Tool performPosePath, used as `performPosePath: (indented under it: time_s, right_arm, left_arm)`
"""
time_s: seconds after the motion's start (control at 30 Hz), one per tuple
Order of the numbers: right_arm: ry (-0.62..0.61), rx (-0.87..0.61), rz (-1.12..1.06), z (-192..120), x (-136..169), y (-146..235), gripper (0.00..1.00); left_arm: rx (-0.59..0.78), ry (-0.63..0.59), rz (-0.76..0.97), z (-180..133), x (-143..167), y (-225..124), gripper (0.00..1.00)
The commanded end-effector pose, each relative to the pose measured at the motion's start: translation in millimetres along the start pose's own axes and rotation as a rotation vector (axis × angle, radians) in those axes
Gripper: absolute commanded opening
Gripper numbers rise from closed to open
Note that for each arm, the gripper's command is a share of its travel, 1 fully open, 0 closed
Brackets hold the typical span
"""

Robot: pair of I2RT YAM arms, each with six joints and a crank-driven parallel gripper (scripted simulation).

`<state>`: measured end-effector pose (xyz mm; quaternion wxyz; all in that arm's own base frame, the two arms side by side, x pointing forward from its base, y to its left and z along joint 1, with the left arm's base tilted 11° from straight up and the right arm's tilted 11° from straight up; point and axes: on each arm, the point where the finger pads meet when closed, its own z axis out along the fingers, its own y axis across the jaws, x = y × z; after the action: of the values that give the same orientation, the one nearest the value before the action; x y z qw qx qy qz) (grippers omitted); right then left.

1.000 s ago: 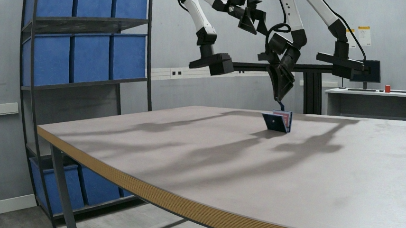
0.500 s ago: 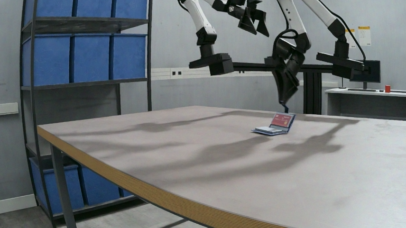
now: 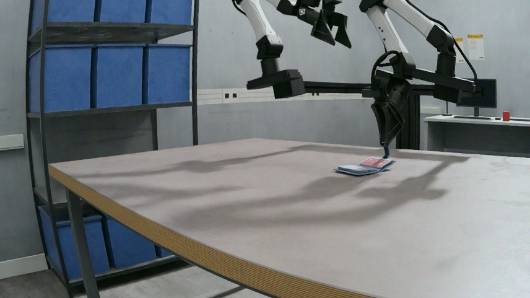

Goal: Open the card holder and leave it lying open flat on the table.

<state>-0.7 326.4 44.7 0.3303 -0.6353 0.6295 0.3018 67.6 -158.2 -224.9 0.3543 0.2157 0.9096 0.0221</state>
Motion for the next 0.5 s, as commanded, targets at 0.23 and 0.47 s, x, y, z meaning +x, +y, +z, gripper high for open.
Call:
performPosePath:
  time_s: [0.23, 0.47]
  right_arm:
    - [-0.02, -0.001, -0.001, -1.2, -6.3, 0.6, 1.0]
    - [-0.02, -0.001, -0.001, -1.2, -6.3, 0.6, 1.0]
  left_arm:
    - [-0.006, -0.014, -0.029, -2.2, 0.4, -6.5, 0.29]
    - [-0.011, -0.026, -0.014, -0.2, -1.3, -2.1, 0.6]
